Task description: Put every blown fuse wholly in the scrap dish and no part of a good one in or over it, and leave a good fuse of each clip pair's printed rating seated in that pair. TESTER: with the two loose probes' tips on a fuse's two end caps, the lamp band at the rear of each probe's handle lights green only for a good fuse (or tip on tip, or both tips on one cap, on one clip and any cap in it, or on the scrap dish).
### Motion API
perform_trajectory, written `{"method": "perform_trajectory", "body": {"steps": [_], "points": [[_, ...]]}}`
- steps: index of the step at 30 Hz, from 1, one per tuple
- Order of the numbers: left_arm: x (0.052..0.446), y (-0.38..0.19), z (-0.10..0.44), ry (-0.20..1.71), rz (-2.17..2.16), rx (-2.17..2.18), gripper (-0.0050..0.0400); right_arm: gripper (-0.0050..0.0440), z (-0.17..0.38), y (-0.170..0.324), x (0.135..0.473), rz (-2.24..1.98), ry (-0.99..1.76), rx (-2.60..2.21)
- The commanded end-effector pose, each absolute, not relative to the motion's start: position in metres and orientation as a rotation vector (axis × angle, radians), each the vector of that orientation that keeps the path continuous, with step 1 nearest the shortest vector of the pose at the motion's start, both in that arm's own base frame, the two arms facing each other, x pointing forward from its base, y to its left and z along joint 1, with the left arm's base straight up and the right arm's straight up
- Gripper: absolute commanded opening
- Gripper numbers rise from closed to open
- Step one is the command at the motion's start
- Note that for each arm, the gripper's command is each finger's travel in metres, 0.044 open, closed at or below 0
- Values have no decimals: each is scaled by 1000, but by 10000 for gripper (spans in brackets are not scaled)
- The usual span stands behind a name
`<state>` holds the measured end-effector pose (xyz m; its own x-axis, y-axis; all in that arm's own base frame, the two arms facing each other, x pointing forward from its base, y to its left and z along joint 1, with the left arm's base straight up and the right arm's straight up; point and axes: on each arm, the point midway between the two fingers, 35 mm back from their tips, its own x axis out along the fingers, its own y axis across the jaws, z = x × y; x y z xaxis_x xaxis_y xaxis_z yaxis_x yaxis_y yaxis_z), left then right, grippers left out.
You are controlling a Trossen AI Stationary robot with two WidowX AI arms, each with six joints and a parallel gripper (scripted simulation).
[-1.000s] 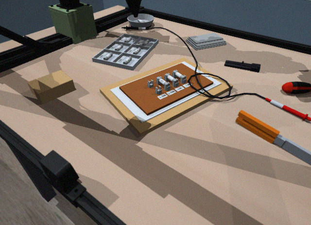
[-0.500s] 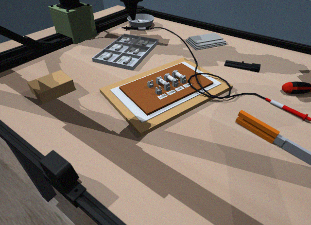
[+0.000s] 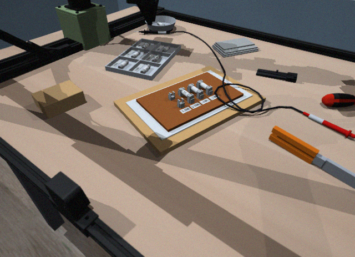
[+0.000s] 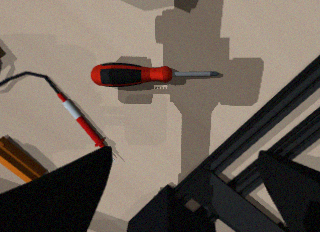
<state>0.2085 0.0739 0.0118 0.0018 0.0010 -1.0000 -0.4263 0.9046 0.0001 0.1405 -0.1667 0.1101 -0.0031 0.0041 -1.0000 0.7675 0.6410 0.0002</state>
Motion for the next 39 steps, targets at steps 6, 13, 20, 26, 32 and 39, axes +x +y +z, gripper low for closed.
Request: {"method": "perform_trajectory", "body": {"steps": [6,13,20,26,32,39], "points": [[221,65,14,1542,218,-214,132,400,116,-170,143,-687,1443,674],[226,56,14,1551,109,-104,132,400,116,-170,143,-687,1443,674],[230,49,14,1553,31,-26,132,400,116,-170,143,-687,1443,674],[235,41,14,1553,-63,69,132,400,116,-170,143,-687,1443,674],[239,35,13,1549,-141,147,132,400,116,-170,143,-687,1443,674],[244,27,13,1541,-234,241,132,400,116,-170,143,-687,1443,674]]}}
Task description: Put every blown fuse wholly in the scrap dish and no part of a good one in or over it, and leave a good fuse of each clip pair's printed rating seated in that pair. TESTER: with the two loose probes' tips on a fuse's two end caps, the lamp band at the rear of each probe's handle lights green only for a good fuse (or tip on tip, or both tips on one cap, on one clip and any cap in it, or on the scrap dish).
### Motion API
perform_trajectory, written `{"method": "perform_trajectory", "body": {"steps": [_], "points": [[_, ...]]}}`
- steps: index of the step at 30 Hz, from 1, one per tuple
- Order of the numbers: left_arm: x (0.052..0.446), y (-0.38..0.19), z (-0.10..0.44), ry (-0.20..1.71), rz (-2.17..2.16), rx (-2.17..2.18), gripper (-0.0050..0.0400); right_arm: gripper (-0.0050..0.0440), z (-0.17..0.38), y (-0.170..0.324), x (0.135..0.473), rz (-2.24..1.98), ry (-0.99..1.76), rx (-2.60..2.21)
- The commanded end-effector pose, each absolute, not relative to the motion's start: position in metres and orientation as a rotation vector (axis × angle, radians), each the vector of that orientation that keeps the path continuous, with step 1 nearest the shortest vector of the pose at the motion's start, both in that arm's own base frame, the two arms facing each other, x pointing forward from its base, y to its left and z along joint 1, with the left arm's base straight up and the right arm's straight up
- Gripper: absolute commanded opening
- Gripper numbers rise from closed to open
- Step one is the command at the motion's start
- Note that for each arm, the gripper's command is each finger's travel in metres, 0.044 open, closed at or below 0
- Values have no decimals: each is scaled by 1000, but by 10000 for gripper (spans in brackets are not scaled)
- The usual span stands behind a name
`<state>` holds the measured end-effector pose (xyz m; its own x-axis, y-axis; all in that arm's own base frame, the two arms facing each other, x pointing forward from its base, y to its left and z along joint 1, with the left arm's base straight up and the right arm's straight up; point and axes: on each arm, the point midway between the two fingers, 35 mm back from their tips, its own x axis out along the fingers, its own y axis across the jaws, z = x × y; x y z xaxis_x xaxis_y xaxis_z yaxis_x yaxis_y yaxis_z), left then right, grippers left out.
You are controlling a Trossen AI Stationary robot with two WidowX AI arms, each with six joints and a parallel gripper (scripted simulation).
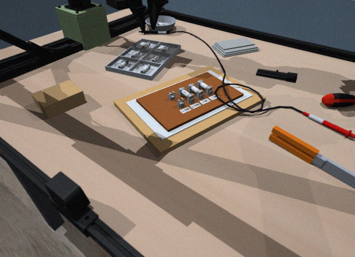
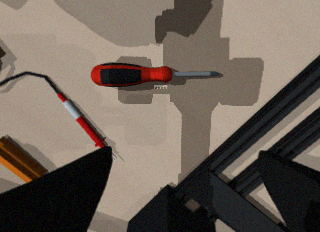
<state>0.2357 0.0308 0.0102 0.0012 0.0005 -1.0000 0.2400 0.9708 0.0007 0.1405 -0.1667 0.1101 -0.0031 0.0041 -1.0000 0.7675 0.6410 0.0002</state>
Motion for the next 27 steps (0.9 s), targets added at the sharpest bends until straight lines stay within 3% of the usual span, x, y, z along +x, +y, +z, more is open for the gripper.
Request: {"method": "perform_trajectory", "body": {"steps": [1,27], "points": [[245,26,13,1539,-250,257,132,400,116,-170,143,-687,1443,674],[263,-4,12,1467,-607,616,132,400,116,-170,143,-687,1443,674]]}}
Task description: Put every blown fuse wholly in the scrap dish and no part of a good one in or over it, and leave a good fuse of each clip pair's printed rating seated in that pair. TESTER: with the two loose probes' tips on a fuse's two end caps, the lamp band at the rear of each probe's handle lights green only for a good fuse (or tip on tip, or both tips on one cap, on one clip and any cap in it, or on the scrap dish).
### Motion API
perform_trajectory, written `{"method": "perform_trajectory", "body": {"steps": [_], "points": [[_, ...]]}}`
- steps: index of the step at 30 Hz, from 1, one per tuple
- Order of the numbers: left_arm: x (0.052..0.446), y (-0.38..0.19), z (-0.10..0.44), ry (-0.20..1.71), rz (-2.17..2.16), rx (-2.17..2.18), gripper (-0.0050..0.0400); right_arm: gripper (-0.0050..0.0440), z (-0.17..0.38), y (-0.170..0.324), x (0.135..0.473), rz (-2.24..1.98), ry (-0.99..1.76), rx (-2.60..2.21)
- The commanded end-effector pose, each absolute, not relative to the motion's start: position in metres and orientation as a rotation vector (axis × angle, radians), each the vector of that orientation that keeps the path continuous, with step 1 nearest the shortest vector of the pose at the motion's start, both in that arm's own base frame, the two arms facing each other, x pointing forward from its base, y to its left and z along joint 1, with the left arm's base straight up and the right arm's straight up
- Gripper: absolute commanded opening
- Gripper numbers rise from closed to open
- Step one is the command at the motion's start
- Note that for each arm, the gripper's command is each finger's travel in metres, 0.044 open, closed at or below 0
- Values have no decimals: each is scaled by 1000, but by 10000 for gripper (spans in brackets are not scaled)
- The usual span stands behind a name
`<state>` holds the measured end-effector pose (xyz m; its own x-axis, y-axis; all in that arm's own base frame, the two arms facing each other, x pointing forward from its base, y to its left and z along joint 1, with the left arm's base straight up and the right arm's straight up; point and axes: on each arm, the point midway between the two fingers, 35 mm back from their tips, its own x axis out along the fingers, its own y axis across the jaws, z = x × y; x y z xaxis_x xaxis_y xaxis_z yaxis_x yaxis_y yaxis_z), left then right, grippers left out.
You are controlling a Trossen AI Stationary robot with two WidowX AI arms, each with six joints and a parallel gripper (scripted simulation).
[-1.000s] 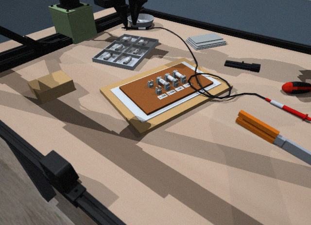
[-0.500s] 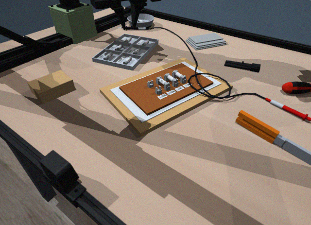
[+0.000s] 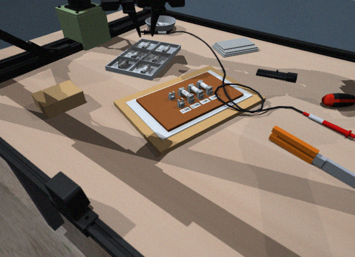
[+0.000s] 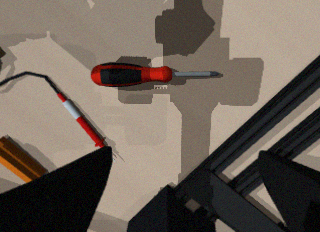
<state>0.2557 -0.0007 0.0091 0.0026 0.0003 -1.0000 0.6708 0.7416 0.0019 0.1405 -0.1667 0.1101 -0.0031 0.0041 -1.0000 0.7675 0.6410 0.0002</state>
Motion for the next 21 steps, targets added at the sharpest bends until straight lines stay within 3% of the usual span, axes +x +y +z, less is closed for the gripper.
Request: {"method": "perform_trajectory", "body": {"steps": [1,21], "points": [[263,-4,12,1467,-607,616,132,400,116,-170,143,-687,1443,674],[277,-28,11,1368,-882,893,132,400,116,-170,143,-687,1443,674]]}}
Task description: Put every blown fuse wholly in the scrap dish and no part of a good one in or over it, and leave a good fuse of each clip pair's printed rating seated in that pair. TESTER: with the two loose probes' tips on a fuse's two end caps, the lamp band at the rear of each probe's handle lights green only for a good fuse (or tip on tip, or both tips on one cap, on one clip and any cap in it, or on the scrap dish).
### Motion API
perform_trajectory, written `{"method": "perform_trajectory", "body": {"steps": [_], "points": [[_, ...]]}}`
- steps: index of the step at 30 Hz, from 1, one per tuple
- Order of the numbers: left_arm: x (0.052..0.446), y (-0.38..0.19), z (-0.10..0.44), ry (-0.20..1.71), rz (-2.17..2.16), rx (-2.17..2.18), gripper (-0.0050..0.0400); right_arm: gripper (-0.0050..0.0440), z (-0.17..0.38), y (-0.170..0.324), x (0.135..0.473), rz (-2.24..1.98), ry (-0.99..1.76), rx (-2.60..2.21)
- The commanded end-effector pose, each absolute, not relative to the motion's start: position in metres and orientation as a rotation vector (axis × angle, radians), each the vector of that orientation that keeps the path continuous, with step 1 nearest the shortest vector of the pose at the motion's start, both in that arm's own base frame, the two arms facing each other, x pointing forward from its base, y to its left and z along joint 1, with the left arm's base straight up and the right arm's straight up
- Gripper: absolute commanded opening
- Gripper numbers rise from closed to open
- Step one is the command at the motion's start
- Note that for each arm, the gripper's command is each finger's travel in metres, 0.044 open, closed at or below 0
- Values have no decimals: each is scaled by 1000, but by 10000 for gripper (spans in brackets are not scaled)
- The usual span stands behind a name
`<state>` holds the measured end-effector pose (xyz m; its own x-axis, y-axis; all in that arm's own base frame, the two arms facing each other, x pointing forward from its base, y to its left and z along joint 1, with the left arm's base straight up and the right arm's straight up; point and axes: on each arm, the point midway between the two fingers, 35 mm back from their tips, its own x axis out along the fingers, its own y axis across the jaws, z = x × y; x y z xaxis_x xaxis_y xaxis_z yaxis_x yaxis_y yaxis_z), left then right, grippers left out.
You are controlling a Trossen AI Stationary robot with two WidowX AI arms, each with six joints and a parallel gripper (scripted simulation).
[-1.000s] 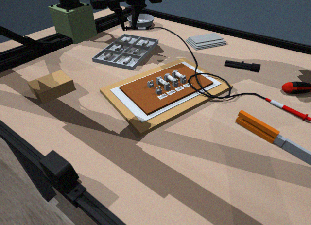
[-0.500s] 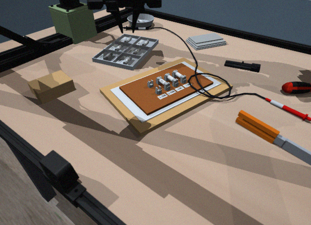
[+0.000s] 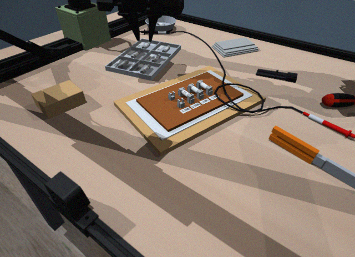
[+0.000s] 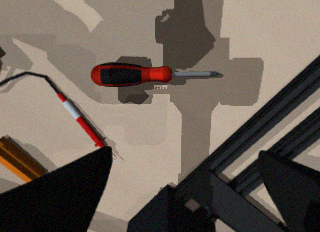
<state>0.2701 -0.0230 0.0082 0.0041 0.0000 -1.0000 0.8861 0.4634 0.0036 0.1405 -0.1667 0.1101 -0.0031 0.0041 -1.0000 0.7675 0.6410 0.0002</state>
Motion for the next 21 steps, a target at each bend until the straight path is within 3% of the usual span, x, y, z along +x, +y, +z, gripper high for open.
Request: {"method": "perform_trajectory", "body": {"steps": [1,21], "points": [[278,-29,11,1361,-897,908,132,400,116,-170,143,-687,1443,674],[277,-38,-5,1319,-1023,1021,132,400,116,-170,143,-687,1443,674]]}}
